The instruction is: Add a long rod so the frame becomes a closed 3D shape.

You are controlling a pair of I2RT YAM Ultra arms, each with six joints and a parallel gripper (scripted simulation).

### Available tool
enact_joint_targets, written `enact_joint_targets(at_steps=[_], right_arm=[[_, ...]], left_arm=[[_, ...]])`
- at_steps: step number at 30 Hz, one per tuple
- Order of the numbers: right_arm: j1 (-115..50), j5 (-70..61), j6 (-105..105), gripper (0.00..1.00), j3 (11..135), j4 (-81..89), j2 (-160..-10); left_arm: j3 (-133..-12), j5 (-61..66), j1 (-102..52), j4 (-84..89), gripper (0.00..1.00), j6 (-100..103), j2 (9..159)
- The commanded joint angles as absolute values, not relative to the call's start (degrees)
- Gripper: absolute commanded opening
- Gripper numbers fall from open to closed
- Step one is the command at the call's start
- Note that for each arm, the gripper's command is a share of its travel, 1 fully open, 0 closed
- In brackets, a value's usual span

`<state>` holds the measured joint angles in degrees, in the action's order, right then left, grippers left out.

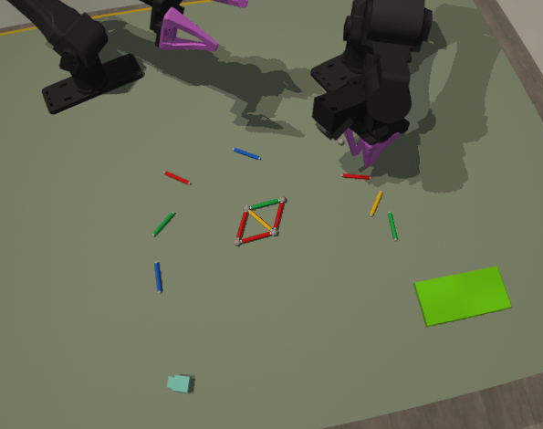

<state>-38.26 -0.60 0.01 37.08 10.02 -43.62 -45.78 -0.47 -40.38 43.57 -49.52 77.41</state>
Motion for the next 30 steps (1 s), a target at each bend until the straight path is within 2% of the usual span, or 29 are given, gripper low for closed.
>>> enact_joint_targets(at_steps=[1,14,30], right_arm=[[-38.7,-0.4,0.3,1.0,36.6,9.9,-42.4],[-38.7,-0.4,0.3,1.0,36.6,9.9,-42.4],[-38.7,-0.4,0.3,1.0,36.6,9.9,-42.4]], left_arm=[[-49.4,-0.2,-40.8,46.8,0.3,-62.6,80.5],[-56.4,0.2,-40.5,52.2,0.3,-87.3,92.8],[-55.6,0.0,-41.0,49.4,0.3,-87.8,95.8]])
